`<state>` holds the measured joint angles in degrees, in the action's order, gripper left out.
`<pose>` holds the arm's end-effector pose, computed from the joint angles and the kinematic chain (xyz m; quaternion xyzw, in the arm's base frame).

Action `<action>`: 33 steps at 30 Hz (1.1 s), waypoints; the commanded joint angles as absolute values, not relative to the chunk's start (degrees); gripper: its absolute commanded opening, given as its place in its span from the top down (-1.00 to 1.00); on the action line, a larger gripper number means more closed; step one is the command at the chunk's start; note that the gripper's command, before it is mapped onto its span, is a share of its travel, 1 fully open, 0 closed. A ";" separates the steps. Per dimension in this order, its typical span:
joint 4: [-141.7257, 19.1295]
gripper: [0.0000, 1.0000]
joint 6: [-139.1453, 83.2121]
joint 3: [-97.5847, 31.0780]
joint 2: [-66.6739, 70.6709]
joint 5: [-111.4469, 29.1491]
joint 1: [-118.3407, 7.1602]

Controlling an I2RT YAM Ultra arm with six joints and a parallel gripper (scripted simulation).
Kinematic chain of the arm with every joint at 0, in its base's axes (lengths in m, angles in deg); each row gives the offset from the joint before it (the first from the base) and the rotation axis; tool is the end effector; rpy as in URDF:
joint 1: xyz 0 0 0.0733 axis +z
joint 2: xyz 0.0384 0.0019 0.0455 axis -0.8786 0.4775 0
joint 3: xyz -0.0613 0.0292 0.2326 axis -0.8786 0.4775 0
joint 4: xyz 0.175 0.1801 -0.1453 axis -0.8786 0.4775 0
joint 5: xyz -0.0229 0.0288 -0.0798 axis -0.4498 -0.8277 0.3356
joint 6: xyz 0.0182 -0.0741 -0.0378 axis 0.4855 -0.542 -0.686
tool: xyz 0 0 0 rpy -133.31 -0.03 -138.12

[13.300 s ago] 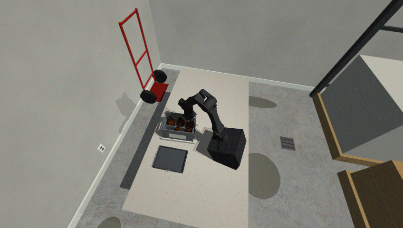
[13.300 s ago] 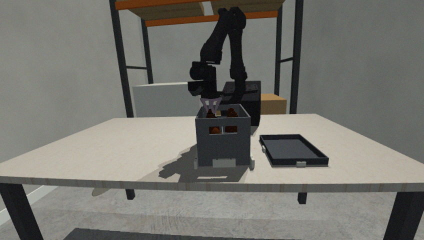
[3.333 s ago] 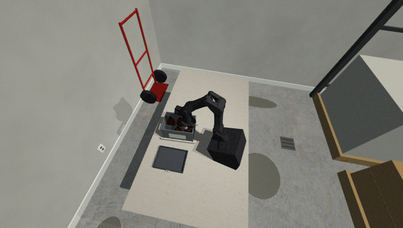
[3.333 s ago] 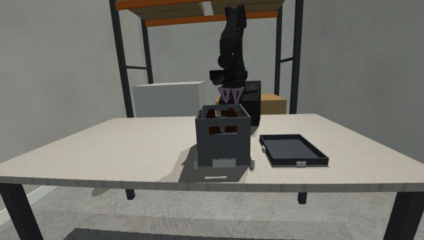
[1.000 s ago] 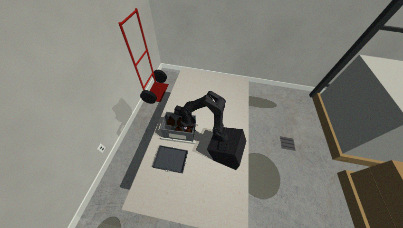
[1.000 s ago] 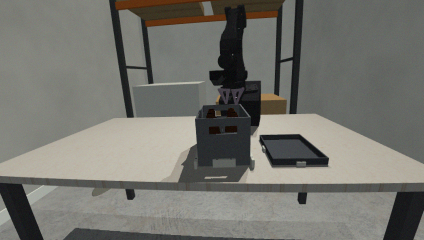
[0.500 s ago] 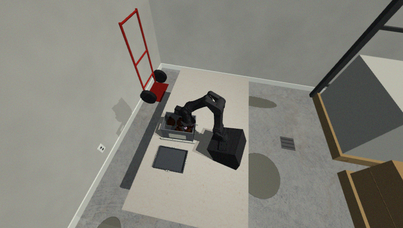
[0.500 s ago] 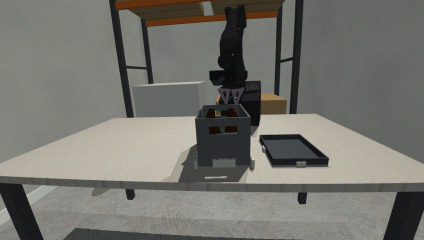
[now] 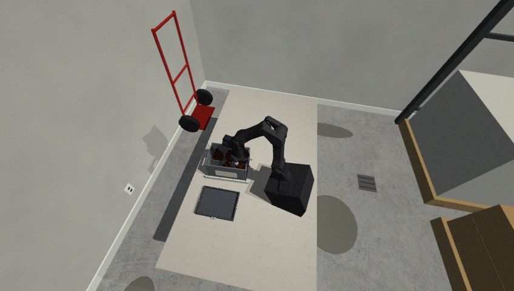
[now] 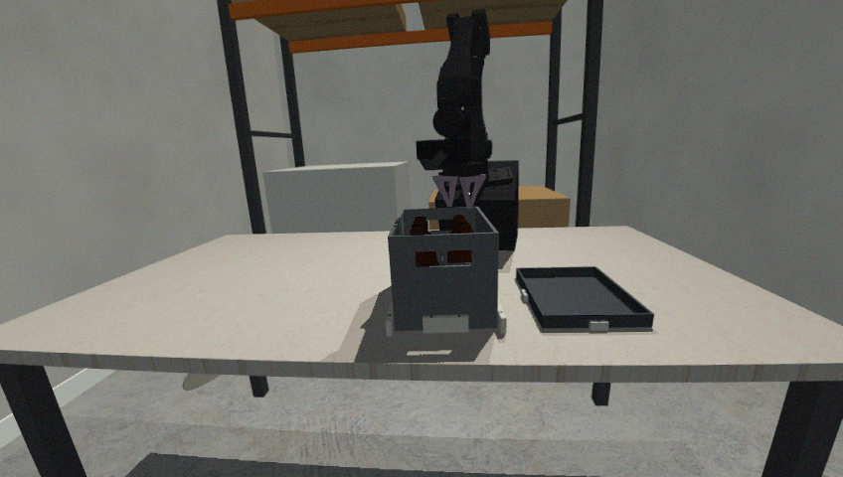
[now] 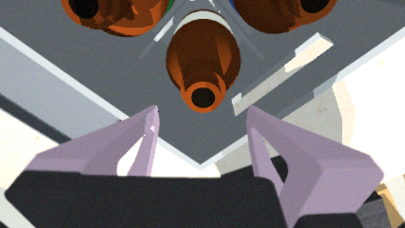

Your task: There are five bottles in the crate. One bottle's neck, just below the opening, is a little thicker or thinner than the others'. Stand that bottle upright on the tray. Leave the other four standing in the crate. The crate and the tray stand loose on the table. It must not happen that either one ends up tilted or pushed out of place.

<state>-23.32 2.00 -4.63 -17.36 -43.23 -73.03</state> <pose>0.2830 -0.0568 0.1646 0.3413 0.9133 0.0342 0.2197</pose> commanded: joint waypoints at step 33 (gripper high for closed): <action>-24.08 -0.21 1.76 -5.55 -17.55 -42.97 -73.53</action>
